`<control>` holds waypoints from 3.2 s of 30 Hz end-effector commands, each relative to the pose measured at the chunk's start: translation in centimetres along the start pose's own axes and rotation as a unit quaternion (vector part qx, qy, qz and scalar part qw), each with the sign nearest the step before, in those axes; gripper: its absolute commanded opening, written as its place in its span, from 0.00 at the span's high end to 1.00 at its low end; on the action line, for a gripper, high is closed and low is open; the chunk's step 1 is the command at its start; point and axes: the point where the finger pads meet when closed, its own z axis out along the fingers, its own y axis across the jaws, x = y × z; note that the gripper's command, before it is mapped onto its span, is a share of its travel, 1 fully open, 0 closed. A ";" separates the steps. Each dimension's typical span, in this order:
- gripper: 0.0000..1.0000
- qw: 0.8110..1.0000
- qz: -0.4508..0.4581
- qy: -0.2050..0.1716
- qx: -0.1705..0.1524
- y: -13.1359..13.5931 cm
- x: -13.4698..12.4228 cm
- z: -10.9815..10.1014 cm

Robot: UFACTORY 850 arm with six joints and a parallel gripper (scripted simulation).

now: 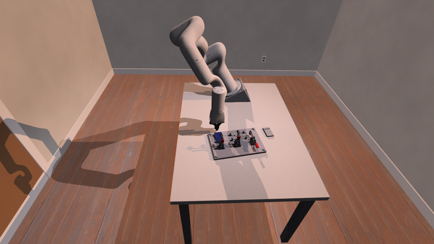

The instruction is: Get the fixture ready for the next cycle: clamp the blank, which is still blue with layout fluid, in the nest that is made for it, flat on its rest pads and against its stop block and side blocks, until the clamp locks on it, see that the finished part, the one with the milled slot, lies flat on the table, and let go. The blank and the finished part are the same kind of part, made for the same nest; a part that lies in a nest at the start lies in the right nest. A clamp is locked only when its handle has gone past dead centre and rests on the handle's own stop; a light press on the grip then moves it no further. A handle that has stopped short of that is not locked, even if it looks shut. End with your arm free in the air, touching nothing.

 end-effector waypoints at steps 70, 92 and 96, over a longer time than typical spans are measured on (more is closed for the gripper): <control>1.00 1.000 0.000 0.001 0.000 0.0 1.3 0.4; 1.00 1.000 0.000 0.001 0.000 0.0 1.7 0.4; 1.00 1.000 0.000 0.001 0.000 0.0 1.7 0.4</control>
